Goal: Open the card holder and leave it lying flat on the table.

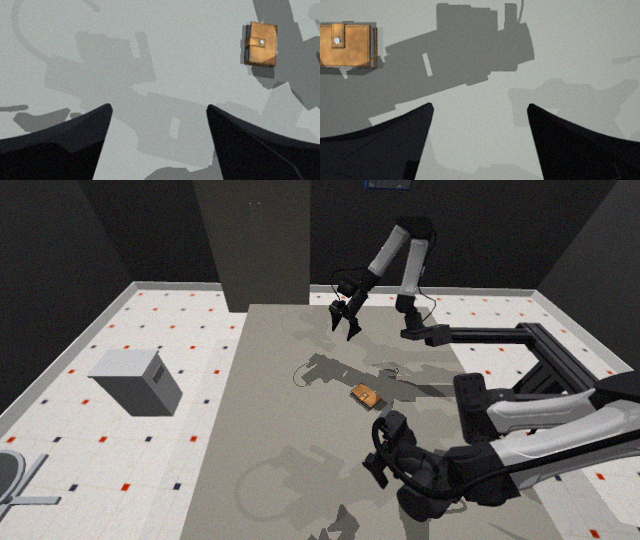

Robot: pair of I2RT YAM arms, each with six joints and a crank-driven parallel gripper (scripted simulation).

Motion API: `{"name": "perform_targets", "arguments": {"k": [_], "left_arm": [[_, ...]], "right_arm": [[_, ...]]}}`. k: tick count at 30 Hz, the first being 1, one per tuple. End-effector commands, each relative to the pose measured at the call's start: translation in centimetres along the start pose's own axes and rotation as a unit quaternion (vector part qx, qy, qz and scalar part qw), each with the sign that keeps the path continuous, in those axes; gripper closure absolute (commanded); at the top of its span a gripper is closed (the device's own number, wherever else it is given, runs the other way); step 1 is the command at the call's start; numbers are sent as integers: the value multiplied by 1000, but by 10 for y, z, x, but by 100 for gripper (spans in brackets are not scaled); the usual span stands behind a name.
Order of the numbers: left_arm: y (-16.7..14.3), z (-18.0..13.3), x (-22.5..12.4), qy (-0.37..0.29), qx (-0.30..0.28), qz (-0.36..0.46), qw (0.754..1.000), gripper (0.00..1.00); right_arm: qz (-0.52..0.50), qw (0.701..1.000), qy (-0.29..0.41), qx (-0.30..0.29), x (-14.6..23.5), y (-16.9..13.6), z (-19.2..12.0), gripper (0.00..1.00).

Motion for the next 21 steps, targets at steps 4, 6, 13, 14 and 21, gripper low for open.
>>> {"name": "perform_targets", "arguments": {"k": [4, 6, 13, 14, 21], "left_arm": [[17, -5, -67, -134, -56, 84, 986, 0], [17, -5, -67, -134, -56, 84, 986, 0], [25, -9, -115, -225, -108, 122, 961, 0], [25, -10, -119, -233, -113, 124, 958, 0], [27, -15, -139, -269, -135, 136, 944, 0]], "right_arm": [[-135, 988, 74, -18, 70, 15, 47, 0], [-135, 988, 74, -18, 70, 15, 47, 0], [-190, 969, 155, -35, 130, 26, 74, 0], [-194, 966, 165, -35, 137, 27, 77, 0], [-229, 946, 224, -40, 177, 31, 93, 0]]}}
Point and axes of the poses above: on each arm, the point where the finger pads meet when closed, its own z axis out along the fingers, its own x axis across the jaws, y = z × x, the point moved 6 cm from there along -z, back along the fingers, and after that the axes turned 5 degrees about -z, right-handed, at the moved point
